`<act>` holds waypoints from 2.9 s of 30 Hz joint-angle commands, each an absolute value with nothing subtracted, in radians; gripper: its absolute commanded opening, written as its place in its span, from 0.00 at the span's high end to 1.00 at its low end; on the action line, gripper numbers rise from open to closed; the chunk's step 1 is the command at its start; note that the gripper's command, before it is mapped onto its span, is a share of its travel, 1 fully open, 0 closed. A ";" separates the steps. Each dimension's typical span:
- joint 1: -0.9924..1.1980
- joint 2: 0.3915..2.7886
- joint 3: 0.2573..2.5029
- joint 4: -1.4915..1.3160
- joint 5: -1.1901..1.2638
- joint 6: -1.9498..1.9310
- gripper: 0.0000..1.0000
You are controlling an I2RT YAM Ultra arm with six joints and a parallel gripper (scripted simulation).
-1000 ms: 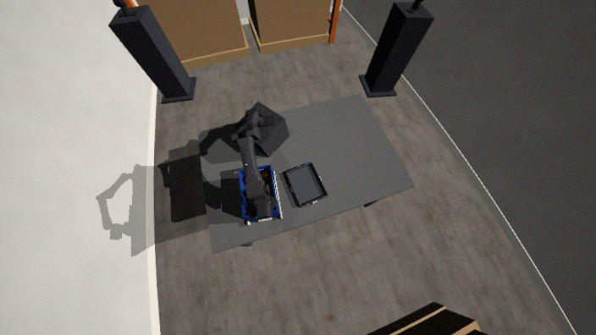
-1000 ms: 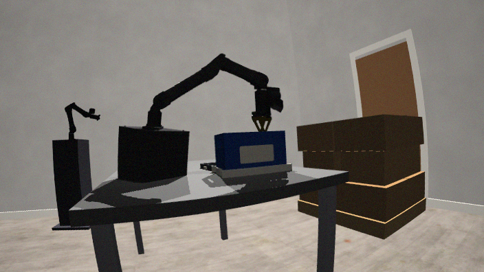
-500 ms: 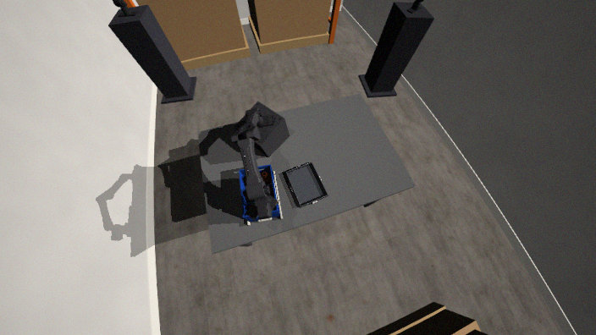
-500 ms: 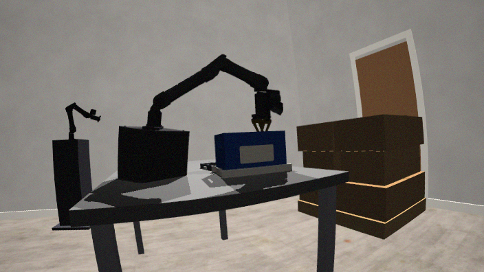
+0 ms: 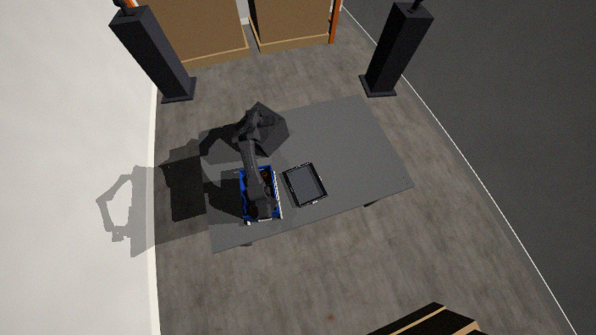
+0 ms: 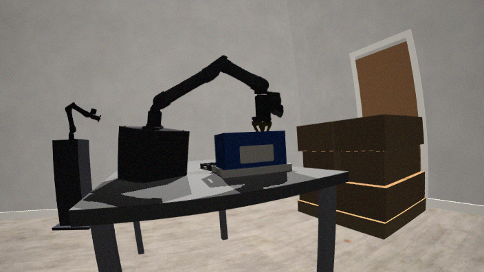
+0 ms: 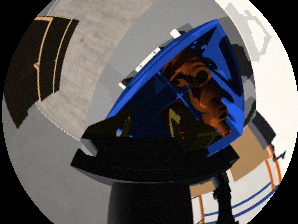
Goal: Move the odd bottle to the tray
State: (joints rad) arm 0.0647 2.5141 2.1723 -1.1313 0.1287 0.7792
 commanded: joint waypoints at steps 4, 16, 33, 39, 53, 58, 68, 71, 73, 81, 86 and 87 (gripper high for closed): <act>0.061 2.506 2.149 -1.099 0.129 0.773 0.39; 0.060 2.490 2.161 -1.096 0.129 0.773 0.39; 0.060 2.490 2.161 -1.096 0.129 0.773 0.39; 0.060 2.490 2.161 -1.096 0.129 0.773 0.39; 0.060 2.490 2.161 -1.096 0.129 0.773 0.39; 0.060 2.490 2.161 -1.096 0.129 0.773 0.39; 0.060 2.490 2.161 -1.096 0.129 0.773 0.39; 0.060 2.490 2.161 -1.096 0.129 0.773 1.00; 0.060 2.490 2.161 -1.096 0.129 0.773 1.00; 0.060 2.490 2.161 -1.096 0.129 0.773 1.00; 0.060 2.490 2.161 -1.096 0.129 0.773 1.00; 0.060 2.490 2.161 -1.096 0.129 0.773 1.00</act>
